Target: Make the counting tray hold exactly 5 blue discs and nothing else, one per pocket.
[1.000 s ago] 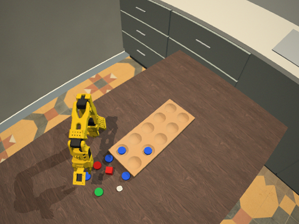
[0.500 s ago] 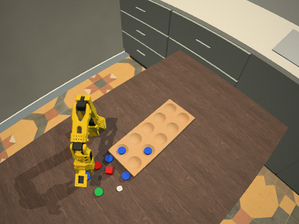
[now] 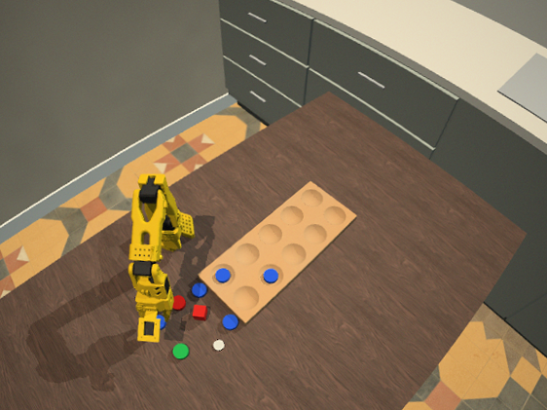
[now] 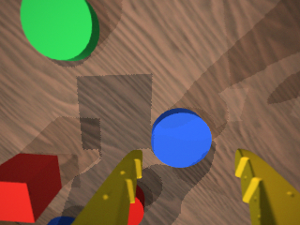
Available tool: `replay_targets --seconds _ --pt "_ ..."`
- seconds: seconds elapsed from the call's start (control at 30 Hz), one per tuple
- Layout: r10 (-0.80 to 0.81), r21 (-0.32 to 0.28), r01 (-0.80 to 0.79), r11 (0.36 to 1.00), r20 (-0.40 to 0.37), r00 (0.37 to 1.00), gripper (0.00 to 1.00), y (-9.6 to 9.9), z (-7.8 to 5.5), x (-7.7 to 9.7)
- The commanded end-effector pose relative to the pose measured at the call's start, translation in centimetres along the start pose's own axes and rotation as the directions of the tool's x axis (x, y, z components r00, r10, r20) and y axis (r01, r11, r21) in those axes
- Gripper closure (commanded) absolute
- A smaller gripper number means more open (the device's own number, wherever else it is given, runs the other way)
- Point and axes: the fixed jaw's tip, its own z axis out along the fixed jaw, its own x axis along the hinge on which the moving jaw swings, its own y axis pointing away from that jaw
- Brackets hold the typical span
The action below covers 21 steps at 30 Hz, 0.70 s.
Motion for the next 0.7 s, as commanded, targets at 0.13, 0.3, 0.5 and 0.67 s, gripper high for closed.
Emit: replay_targets --seconds 0.13,0.3,0.5,0.67 --pt "0.005 0.0 -0.005 1.0 0.062 0.998 0.73 -0.1 -0.8 -1.1" --pt "0.005 0.0 -0.005 1.0 0.062 0.998 0.73 -0.1 -0.5 -1.1" --pt "0.005 0.0 -0.005 1.0 0.062 0.998 0.73 0.0 0.4 -0.8" --pt "0.005 0.0 -0.005 1.0 0.062 0.998 0.73 0.0 0.6 -0.8"
